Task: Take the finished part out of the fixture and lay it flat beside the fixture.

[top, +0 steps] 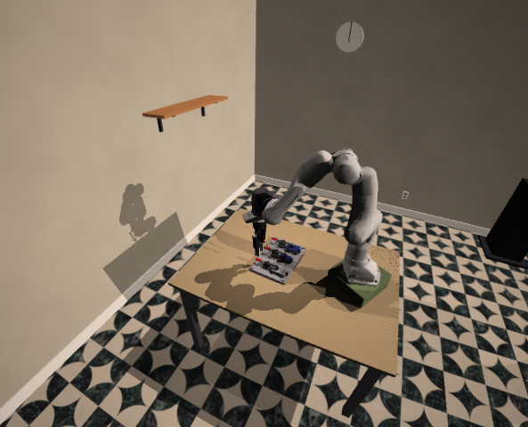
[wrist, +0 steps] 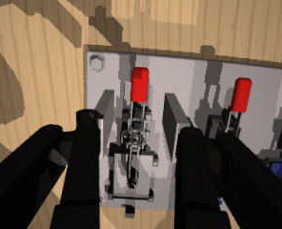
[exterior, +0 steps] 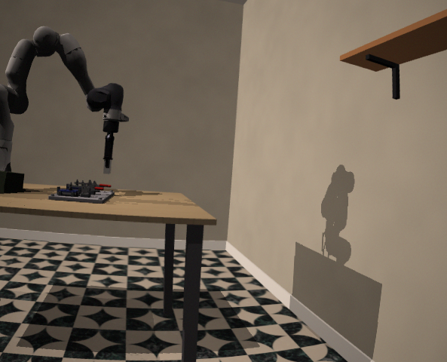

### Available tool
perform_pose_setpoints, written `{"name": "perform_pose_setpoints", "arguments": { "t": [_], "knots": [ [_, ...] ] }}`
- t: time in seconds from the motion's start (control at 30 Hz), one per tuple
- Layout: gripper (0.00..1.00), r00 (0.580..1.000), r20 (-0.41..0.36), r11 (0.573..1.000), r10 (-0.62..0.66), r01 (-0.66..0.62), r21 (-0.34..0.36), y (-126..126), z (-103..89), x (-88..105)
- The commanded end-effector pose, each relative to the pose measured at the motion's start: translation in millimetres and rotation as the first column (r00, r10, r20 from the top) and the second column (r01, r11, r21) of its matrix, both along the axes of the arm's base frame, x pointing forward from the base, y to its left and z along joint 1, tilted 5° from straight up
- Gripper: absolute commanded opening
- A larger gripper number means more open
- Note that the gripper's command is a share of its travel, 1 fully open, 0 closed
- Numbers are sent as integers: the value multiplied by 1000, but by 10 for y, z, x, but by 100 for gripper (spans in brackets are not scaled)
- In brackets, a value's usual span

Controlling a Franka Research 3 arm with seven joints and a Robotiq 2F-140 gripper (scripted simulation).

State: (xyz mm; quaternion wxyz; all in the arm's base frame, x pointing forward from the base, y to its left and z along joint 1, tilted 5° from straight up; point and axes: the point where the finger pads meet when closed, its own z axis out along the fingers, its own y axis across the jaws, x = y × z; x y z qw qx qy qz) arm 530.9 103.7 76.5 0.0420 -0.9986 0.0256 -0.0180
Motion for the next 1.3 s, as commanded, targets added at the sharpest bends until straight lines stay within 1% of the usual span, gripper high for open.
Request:
{"name": "perform_pose_setpoints", "arguments": {
  "t": [0.0, 0.13, 0.2, 0.37, 0.5, 1.27],
  "knots": [
    [28, 1000, 7, 1000, -16, 16, -2, 4, -105, 30],
    [28, 1000, 7, 1000, -16, 16, -2, 15, -234, 37],
    [28, 1000, 7, 1000, -16, 16, -2, 15, -234, 37],
    [28, 1000, 7, 1000, -16, 16, -2, 25, -366, 43],
    [28, 1000, 7, 1000, -16, 16, -2, 30, -427, 46],
    [28, 1000, 7, 1000, -16, 16, -2, 32, -449, 47]
  ]
}}
